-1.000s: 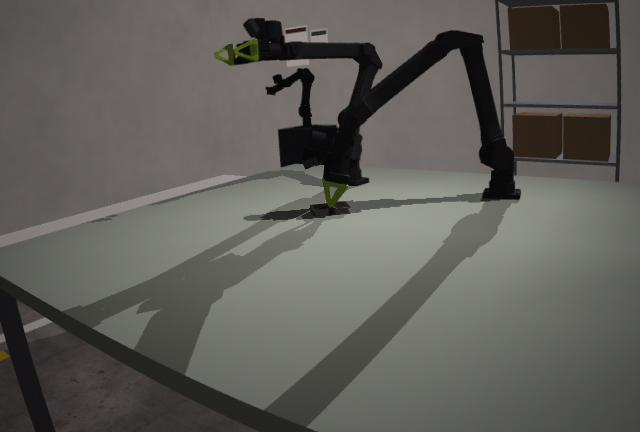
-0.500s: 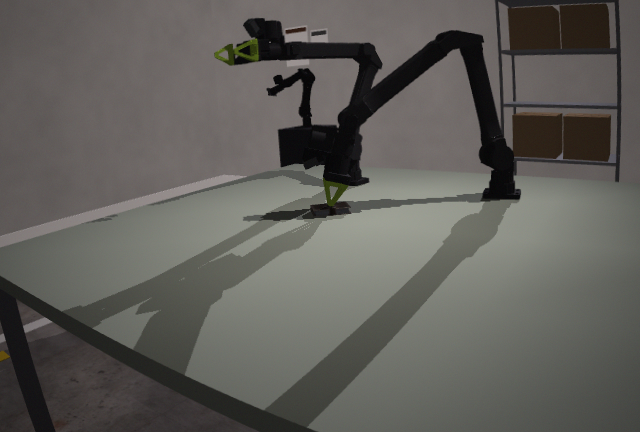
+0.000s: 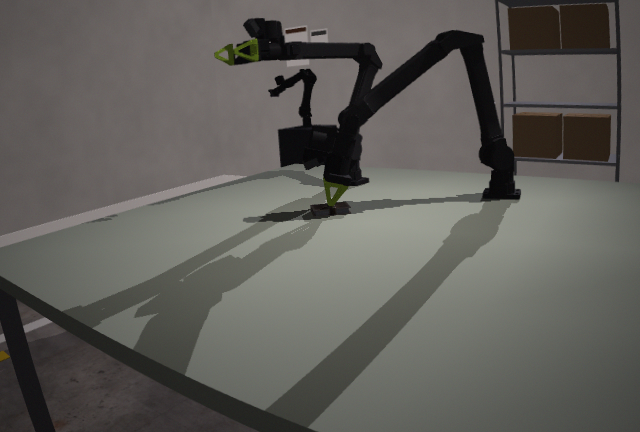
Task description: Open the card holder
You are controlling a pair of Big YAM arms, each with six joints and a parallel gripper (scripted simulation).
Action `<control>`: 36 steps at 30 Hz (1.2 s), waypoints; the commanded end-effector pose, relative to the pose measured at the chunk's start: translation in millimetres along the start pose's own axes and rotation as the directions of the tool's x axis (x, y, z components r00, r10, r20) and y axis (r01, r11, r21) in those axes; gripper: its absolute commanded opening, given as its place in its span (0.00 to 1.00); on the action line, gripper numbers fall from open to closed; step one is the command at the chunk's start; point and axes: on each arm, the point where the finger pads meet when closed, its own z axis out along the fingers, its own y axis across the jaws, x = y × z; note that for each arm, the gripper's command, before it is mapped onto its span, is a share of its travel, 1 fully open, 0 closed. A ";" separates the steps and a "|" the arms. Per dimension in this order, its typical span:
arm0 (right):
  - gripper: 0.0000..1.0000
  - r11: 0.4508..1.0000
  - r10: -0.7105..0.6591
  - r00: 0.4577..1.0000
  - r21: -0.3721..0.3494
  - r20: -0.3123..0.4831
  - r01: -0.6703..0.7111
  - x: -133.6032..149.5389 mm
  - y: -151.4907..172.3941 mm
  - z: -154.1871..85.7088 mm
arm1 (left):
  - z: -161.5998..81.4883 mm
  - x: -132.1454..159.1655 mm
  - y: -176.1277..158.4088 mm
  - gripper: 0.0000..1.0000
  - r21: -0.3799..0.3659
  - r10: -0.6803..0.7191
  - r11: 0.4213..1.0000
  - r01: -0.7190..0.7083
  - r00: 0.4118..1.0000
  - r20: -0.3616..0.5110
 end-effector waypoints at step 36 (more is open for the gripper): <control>1.00 1.000 0.000 0.999 0.000 0.040 0.000 -23.1 0.0 -0.6 | 11.6 -4.9 7.3 0.11 0.157 -0.038 0.987 0.034 0.999 0.023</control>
